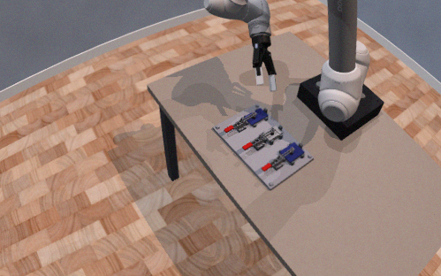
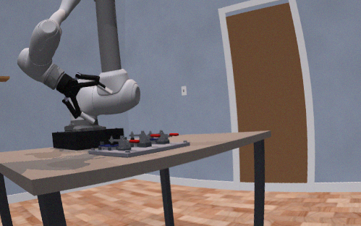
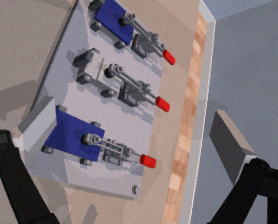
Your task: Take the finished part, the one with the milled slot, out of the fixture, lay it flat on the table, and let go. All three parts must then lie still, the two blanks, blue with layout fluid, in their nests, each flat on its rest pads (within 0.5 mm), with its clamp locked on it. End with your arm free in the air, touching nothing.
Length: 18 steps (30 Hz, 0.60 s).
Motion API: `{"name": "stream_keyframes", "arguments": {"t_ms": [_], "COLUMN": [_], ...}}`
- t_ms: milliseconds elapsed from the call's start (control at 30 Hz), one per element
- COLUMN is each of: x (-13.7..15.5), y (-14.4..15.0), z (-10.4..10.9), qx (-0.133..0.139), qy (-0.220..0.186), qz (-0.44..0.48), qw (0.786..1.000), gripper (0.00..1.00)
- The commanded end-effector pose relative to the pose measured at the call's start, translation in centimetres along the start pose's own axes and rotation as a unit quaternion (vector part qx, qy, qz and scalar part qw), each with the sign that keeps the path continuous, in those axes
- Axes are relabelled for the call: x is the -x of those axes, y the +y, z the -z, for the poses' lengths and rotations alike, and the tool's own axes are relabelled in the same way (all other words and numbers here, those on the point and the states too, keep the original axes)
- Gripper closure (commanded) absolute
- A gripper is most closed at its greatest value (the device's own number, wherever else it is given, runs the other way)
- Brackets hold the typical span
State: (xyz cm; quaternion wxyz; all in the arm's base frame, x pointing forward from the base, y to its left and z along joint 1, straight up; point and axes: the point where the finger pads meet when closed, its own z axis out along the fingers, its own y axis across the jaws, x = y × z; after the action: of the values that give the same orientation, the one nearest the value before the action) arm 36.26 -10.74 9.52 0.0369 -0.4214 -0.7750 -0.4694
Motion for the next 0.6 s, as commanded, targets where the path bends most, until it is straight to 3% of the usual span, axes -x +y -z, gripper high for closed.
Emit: {"name": "stream_keyframes", "arguments": {"t_ms": [0,133,233,433,500,567], "x": [0.0,-0.9,-2.4,-4.3,-4.3,-5.6], "y": [0.1,1.0,2.6,4.9,4.9,6.5], "z": [0.0,-0.4,-1.0,-1.4,-1.4,-1.6], "qx": [-0.001,-0.034,-0.097,-0.183,-0.183,-0.240], "qy": [0.001,0.023,0.055,0.080,0.080,0.085], "qz": [0.000,-0.001,-0.003,-0.005,-0.005,-0.005], "qw": [1.000,0.999,0.994,0.980,0.980,0.967], "gripper": [0.00,0.00,0.00,0.00,0.00,0.00]}}
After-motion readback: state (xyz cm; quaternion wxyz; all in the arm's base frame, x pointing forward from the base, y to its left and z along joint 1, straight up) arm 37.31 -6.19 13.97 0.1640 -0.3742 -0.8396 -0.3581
